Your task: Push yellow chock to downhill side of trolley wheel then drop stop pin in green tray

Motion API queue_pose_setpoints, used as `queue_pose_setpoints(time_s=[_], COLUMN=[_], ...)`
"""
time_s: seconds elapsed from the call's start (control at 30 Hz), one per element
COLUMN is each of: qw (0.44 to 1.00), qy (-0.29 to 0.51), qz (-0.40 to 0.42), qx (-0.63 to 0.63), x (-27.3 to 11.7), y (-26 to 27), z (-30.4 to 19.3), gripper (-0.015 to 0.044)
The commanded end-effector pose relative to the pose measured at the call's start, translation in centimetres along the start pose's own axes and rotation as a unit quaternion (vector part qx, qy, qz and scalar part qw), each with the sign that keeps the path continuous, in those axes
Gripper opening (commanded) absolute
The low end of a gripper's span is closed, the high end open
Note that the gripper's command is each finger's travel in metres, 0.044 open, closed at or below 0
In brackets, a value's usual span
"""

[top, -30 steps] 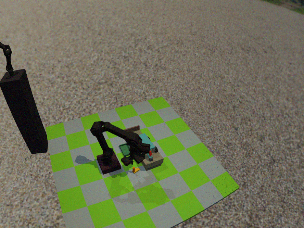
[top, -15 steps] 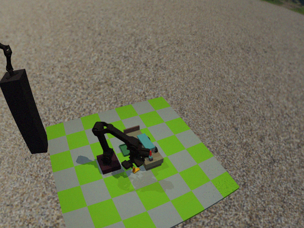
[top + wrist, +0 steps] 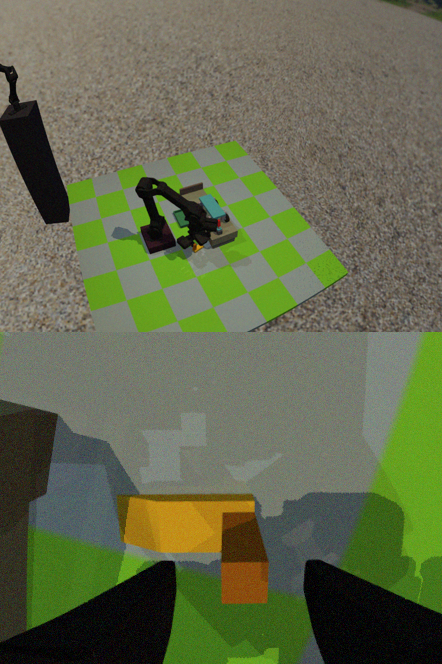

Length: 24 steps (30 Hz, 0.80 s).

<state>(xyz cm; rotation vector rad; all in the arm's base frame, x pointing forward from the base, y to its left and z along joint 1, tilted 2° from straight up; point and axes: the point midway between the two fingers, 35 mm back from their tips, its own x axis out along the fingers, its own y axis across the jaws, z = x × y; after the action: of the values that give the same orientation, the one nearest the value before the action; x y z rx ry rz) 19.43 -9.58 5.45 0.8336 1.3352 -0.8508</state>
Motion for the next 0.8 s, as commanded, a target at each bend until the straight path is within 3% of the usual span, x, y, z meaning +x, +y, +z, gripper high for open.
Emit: queue_pose_setpoints(time_s=[0.0,0.77], qw=[1.0,1.0], qy=[0.004,0.004], qz=[-0.001,-0.001], qx=[-0.002,-0.002], x=[0.7,3.4], y=[-0.1,-0.1], z=[-0.2,-0.3], gripper=[0.019,0.019])
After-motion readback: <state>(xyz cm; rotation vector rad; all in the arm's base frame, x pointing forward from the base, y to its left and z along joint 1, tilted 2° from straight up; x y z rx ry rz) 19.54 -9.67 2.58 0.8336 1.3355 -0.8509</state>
